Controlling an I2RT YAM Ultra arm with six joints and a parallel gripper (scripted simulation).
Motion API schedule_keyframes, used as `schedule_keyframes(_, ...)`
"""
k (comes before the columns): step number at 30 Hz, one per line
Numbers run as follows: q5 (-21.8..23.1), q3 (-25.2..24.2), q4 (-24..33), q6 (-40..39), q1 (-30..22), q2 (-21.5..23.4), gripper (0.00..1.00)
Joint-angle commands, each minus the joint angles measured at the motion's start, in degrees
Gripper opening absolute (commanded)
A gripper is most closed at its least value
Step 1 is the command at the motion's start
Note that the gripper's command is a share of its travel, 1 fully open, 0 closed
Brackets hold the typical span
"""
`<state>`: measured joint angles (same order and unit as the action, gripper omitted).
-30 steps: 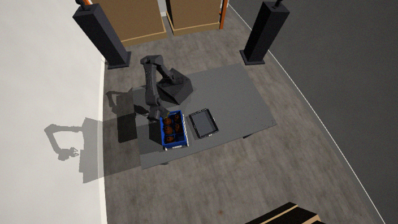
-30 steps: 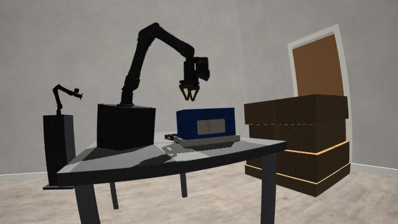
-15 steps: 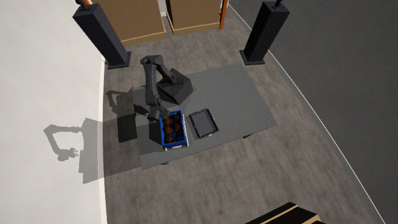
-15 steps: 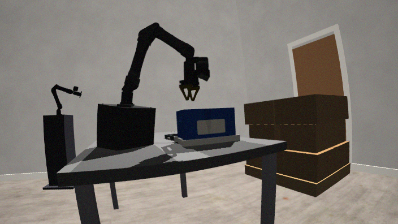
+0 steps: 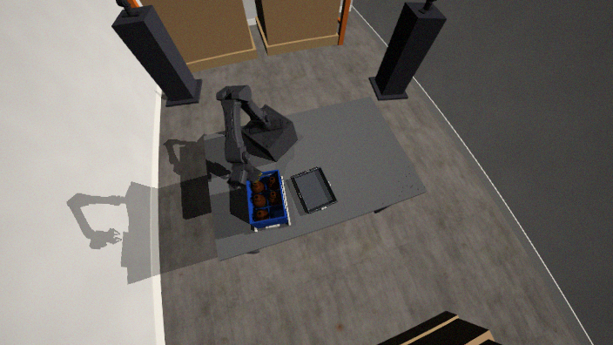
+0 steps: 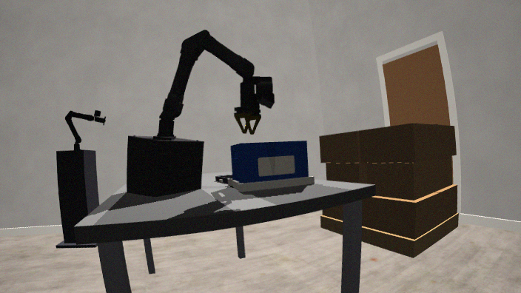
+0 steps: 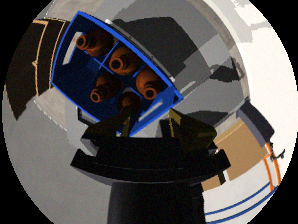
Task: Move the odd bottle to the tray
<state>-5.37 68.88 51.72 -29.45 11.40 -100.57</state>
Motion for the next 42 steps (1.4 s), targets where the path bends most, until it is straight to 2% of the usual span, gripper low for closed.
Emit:
schedule_keyframes(1, -0.4, -0.9, -1.8, 0.4, 0.7, -0.4, 0.61)
schedule_keyframes(2, -0.4, 0.7, -2.1, 0.3, 0.7, 1.6, 0.61)
schedule_keyframes(7, -0.3, -1.8, -3.4, 0.6, 0.6, -1.1, 0.61)
schedule_keyframes(16, -0.2, -3.2, -6.1, 0.8, 0.7, -2.0, 0.61)
schedule_keyframes(18, -0.2, -3.2, -6.1, 0.8, 0.7, -2.0, 0.61)
schedule_keyframes(19, -0.2, -3.2, -6.4, 0.7, 0.8, -0.6, 0.61)
schedule_keyframes(23, -0.2, -3.8, -7.3, 0.8, 1.1, -3.0, 0.61)
schedule_keyframes(26, -0.2, -3.5, -7.9, 0.9, 1.1, -2.0, 0.61)
schedule_keyframes(30, -0.1, -4.3, -8.4, 0.9, 1.0, -3.5, 0.61)
schedule_keyframes(33, -0.1, -4.4, -8.7, 0.9, 1.1, -2.5, 0.61)
schedule_keyframes(35, -0.1, -4.4, -8.7, 0.9, 1.1, -2.5, 0.61)
schedule_keyframes(36, -0.1, -2.7, -8.8, 0.9, 1.1, -2.6, 0.61)
schedule_keyframes(42, -0.1, -3.1, -8.9, 0.9, 1.1, -3.1, 0.61)
